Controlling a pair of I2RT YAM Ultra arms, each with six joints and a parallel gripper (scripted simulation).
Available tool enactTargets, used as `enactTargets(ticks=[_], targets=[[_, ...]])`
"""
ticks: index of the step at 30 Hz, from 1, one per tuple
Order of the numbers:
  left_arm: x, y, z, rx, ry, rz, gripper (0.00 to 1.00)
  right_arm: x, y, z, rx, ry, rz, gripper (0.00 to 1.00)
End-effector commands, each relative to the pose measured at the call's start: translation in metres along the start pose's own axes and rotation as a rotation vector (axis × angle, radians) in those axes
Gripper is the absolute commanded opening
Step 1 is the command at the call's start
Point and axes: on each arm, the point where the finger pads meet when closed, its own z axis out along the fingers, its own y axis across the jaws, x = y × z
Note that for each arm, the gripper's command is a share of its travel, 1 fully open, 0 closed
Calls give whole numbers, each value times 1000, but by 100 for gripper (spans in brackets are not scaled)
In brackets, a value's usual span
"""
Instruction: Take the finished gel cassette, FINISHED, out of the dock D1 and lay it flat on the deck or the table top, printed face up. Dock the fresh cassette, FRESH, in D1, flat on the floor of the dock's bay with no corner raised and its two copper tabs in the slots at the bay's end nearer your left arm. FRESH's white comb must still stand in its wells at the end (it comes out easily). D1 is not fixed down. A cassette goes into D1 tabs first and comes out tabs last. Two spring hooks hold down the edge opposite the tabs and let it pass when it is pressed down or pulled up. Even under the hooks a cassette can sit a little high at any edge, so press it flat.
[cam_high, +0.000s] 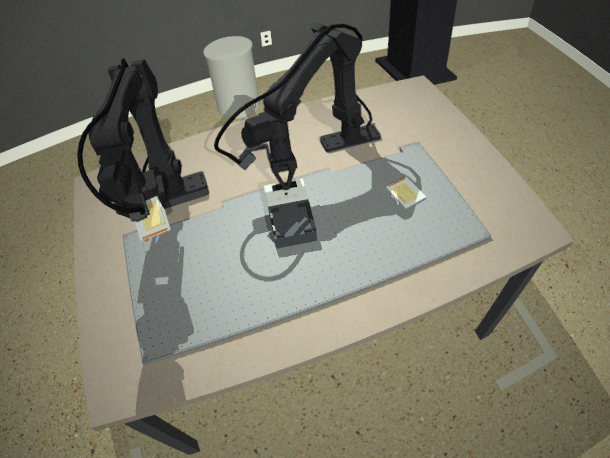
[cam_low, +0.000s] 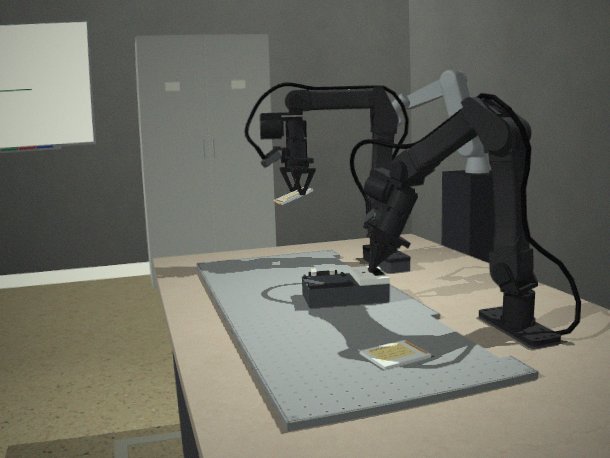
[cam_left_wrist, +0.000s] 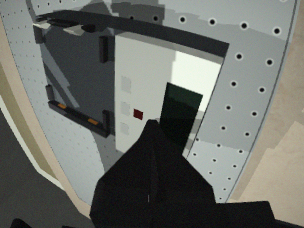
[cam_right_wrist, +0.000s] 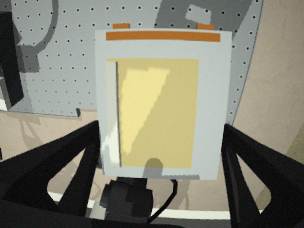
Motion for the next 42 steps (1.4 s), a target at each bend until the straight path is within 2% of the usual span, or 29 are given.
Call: enactTargets(ticks=[1, 42], targets=[[-8, 0, -1, -13, -34, -12, 0, -1, 0, -16, 9, 3, 1, 0], [-2, -13, 4, -13, -34, -12, 0, -1, 0, -16, 9, 3, 1, 0]])
